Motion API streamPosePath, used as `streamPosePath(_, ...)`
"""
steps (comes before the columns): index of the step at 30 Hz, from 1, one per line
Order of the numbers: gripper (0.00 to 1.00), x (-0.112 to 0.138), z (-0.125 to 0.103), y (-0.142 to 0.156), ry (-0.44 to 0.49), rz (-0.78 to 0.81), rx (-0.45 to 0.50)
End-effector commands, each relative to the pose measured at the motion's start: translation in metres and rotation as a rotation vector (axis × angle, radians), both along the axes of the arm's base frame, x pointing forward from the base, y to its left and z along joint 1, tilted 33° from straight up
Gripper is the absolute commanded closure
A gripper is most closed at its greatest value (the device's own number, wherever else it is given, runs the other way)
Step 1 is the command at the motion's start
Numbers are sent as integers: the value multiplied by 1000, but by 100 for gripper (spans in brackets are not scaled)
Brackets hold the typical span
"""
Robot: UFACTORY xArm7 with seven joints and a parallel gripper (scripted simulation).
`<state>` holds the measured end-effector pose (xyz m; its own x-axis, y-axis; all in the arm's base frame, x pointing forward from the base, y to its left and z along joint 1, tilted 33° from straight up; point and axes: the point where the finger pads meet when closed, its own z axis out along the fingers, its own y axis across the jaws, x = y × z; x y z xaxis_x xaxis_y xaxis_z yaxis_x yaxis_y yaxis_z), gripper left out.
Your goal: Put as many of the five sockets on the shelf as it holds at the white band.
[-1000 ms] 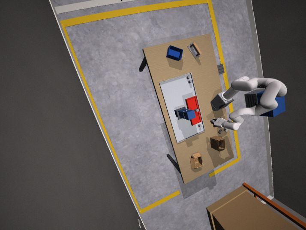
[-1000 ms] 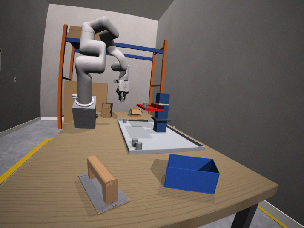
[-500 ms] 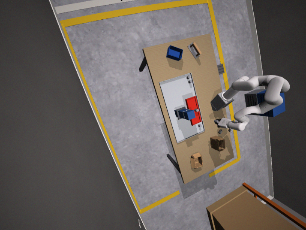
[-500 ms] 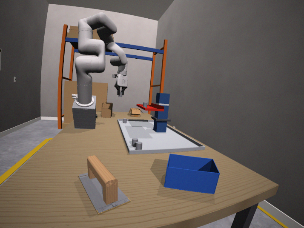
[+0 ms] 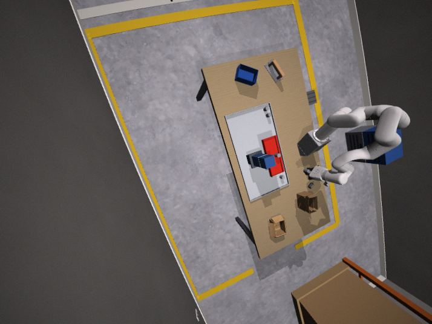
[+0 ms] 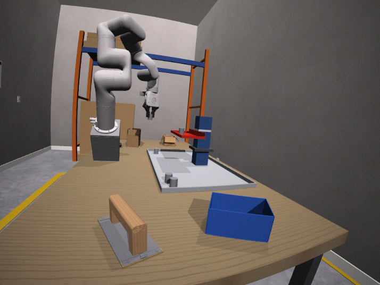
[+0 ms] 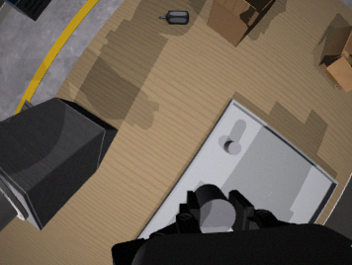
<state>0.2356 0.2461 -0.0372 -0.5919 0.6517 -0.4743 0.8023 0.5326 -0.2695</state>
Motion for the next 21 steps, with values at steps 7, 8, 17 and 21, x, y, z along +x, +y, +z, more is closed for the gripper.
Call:
streamPosePath(7,100,0,1,2,-1,2,4)
streamPosePath(8,100,0,1,2,-1,2,4)
streamPosePath(17,100,42,49,-63,-10,2,2)
streamPosePath(21,100,47,57,-82,-1,0,3)
